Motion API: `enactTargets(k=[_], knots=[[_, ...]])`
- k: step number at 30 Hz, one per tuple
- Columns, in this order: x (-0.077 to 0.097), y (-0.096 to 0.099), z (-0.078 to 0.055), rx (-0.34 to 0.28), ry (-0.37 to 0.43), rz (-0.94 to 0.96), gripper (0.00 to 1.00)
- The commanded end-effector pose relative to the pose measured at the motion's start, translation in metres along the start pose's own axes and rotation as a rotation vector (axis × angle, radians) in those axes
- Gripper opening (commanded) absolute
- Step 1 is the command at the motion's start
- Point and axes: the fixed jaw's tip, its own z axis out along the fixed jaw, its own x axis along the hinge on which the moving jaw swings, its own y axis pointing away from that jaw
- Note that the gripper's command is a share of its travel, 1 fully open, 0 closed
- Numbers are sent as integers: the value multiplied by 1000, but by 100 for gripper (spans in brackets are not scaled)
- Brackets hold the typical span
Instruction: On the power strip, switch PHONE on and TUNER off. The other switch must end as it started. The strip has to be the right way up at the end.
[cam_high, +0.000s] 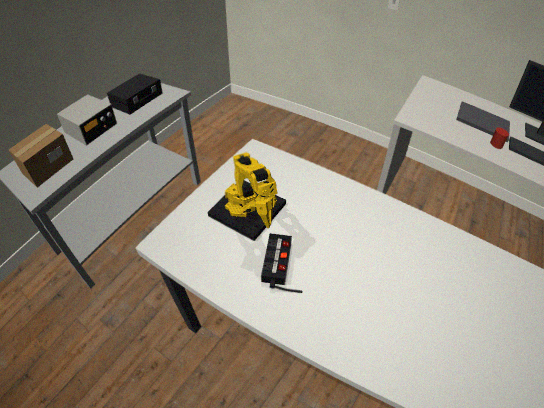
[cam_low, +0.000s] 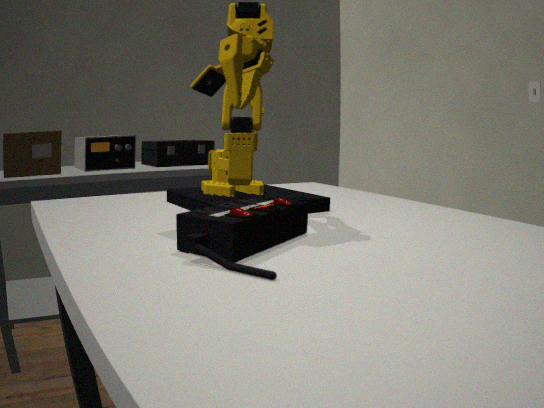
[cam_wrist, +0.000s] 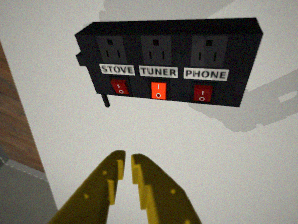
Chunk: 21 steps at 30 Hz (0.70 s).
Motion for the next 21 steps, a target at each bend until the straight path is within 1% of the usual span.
enactTargets(k=[1,11,21], knots=[[-12,1,1,14,-32,-21,0],[-27,3,2,43,-77,-67,0],[-32,4,3,53,-90,-81,0]])
